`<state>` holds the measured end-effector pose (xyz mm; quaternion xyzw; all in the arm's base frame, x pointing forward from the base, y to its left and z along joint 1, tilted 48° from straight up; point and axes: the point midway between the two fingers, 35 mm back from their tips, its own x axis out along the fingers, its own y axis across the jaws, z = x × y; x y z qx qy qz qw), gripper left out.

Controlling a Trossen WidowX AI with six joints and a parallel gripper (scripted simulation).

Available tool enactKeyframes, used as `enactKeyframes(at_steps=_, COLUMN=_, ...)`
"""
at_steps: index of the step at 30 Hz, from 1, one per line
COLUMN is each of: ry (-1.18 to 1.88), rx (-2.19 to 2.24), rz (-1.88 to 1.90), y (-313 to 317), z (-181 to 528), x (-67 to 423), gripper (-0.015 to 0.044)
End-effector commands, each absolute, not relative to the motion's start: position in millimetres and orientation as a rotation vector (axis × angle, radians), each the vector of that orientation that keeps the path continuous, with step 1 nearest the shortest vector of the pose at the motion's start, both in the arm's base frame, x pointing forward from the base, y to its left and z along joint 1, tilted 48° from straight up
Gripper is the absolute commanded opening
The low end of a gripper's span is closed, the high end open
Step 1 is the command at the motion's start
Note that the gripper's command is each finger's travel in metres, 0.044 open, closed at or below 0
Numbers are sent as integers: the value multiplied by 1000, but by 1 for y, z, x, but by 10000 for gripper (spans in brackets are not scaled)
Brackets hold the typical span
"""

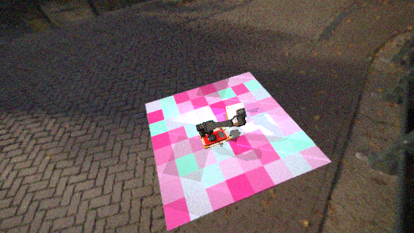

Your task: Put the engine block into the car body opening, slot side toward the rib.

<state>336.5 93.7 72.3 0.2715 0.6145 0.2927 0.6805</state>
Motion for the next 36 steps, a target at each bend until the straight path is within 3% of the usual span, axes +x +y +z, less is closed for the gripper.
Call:
enactKeyframes(at_steps=1, ry=1379, rx=617, rz=658, y=95, z=72, x=337, gripper=159)
enactKeyframes(at_steps=2, ry=1379, rx=617, rz=658, y=95, z=72, x=337, gripper=159)
enactKeyframes(at_steps=13, ry=1379, rx=609, rz=657, y=94, z=72, x=337, gripper=440)
enactKeyframes(at_steps=26, ry=1379, rx=617, rz=658, y=83, z=81, x=335, gripper=440)
enactKeyframes(at_steps=36, ry=1379, rx=617, rz=658, y=83, z=81, x=335, gripper=177)
